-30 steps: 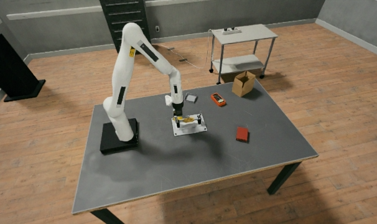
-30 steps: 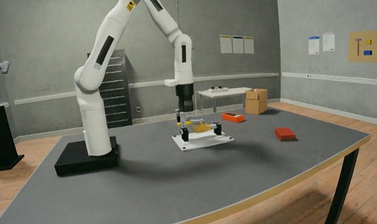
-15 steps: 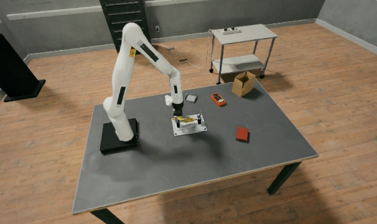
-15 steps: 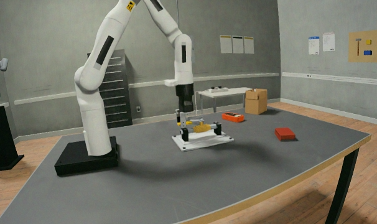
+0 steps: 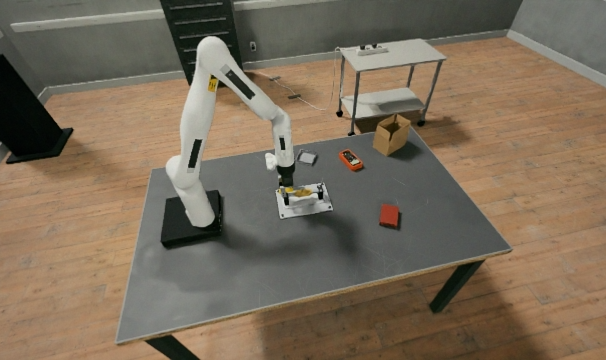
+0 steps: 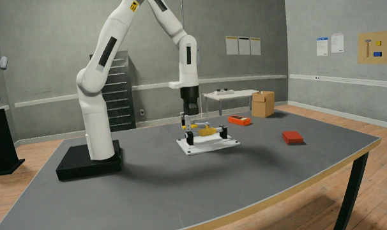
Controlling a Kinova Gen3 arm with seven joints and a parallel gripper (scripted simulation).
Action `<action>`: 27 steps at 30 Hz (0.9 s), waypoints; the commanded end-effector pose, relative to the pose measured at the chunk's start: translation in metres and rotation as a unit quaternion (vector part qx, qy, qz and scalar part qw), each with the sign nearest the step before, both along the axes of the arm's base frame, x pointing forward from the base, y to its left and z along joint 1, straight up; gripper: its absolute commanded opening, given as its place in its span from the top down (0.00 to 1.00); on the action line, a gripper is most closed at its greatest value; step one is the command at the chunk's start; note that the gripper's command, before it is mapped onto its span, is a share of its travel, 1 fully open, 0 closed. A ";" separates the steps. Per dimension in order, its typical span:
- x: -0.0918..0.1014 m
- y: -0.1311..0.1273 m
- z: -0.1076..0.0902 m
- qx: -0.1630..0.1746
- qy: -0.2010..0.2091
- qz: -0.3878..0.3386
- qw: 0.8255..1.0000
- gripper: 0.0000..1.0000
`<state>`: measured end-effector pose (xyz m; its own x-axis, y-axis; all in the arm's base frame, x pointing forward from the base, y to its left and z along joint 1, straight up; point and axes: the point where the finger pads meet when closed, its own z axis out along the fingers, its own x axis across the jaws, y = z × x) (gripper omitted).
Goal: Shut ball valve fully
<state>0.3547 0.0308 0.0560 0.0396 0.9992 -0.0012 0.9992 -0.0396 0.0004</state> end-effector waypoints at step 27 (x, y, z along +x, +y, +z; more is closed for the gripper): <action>-0.001 0.002 -0.001 0.002 0.000 0.002 1.000 1.00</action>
<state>0.3546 0.0269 0.0558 0.0431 0.9991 -0.0057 0.9991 -0.0431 0.0007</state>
